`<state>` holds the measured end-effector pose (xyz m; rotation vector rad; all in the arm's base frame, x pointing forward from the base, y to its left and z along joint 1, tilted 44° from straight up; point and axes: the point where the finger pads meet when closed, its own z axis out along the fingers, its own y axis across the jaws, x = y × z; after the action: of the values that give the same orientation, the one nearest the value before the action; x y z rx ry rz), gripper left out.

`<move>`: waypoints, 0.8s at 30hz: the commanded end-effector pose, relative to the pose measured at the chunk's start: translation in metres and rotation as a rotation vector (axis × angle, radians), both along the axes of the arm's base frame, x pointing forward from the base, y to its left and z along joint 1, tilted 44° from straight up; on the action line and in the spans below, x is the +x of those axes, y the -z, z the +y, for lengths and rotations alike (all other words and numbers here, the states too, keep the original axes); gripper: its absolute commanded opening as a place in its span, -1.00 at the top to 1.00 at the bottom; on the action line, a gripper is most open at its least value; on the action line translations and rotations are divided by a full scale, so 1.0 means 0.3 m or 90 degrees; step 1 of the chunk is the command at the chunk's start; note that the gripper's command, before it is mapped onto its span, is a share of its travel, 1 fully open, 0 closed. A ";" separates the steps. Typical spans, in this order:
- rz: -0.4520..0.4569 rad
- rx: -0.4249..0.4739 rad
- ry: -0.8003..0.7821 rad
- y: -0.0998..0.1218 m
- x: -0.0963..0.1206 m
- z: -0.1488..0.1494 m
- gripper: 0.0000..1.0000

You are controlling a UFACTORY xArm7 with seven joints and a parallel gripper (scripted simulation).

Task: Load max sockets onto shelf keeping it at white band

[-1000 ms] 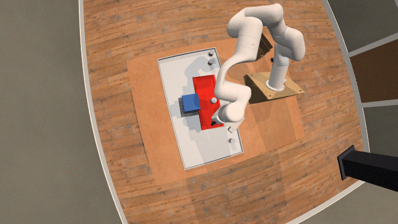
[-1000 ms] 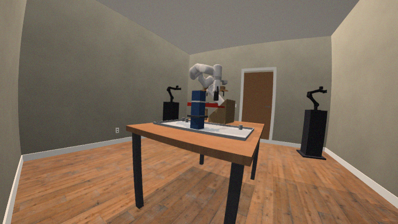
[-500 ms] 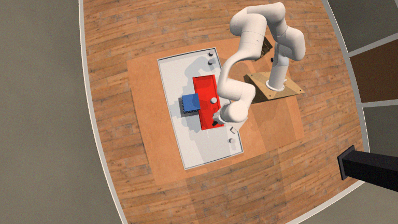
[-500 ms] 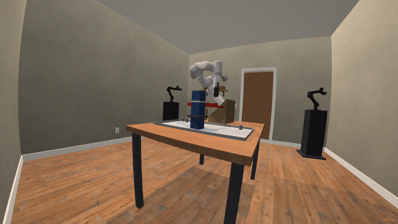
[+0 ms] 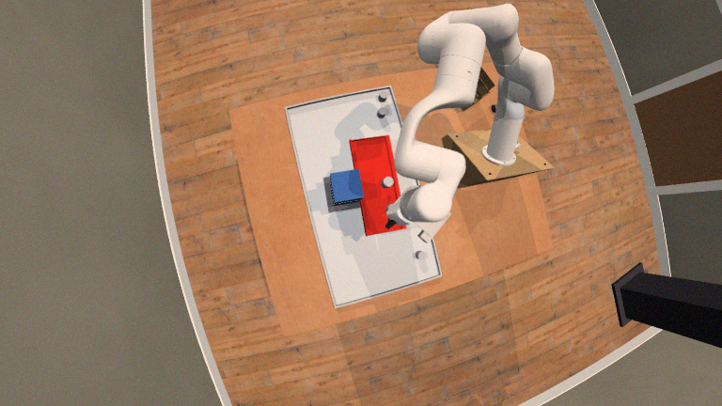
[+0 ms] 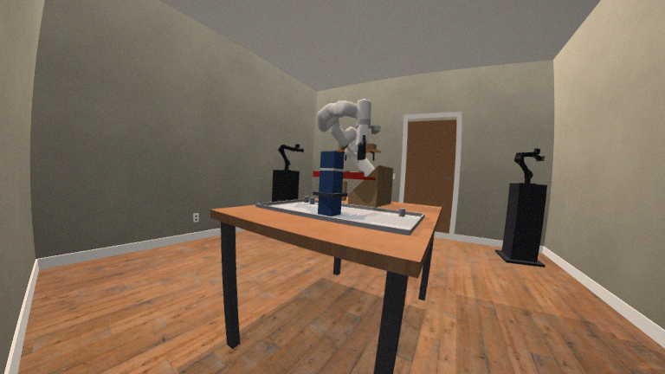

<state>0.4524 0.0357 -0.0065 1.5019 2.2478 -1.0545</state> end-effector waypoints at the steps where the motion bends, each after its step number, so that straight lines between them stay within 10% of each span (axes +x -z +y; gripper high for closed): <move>1: -0.002 0.002 -0.002 -0.004 0.004 0.008 -0.04; 4: -0.002 0.002 -0.002 -0.004 0.004 0.008 -0.04; 5: -0.003 0.002 -0.001 -0.005 0.003 0.008 -1.00; 24: -0.277 -0.073 0.288 -0.231 -0.451 -0.018 -1.00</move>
<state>0.3456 0.0321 0.0477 1.9305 1.7070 -0.9392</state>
